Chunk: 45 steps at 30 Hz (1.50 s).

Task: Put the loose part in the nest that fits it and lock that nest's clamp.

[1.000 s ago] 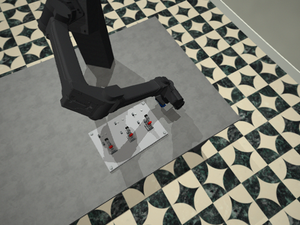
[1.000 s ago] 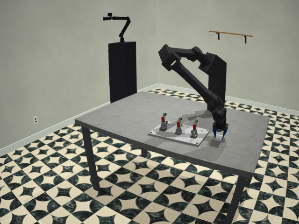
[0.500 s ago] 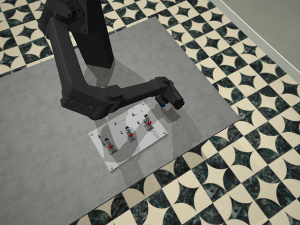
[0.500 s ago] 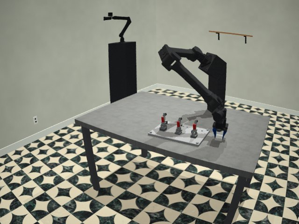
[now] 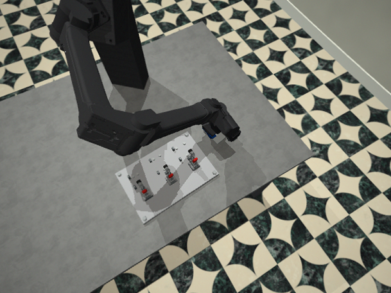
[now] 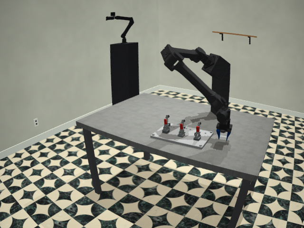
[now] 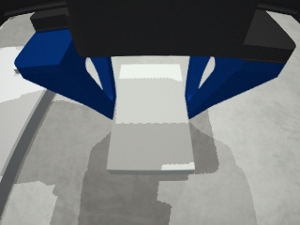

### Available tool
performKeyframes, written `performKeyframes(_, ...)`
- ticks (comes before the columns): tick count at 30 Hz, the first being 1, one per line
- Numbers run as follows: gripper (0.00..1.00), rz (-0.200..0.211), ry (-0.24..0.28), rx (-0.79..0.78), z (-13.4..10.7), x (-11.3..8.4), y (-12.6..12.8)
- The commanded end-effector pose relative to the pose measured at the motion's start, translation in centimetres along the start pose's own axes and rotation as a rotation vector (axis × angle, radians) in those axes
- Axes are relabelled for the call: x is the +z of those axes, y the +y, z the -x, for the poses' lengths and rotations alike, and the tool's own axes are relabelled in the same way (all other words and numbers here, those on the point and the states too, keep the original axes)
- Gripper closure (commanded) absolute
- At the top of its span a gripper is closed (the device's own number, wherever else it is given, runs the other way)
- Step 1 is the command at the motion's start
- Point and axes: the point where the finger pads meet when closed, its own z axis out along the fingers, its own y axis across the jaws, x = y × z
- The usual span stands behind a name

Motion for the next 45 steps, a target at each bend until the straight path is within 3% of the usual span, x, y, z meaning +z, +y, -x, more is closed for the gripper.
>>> performKeyframes(1,1.0,0.013,-0.017,-0.005,0.7,-2.1,0.6)
performKeyframes(30,1.0,0.013,-0.022,0.001,0.7,-11.3,0.4)
performKeyframes(36,1.0,0.013,-0.024,0.003,0.9,-12.1,0.4)
performKeyframes(37,1.0,-0.009,0.014,0.013,-0.2,-10.3,-0.7)
performKeyframes(41,1.0,0.013,-0.023,0.004,0.9,-12.5,0.4)
performKeyframes(45,1.0,0.01,-0.021,0.01,1.0,-12.4,0.2)
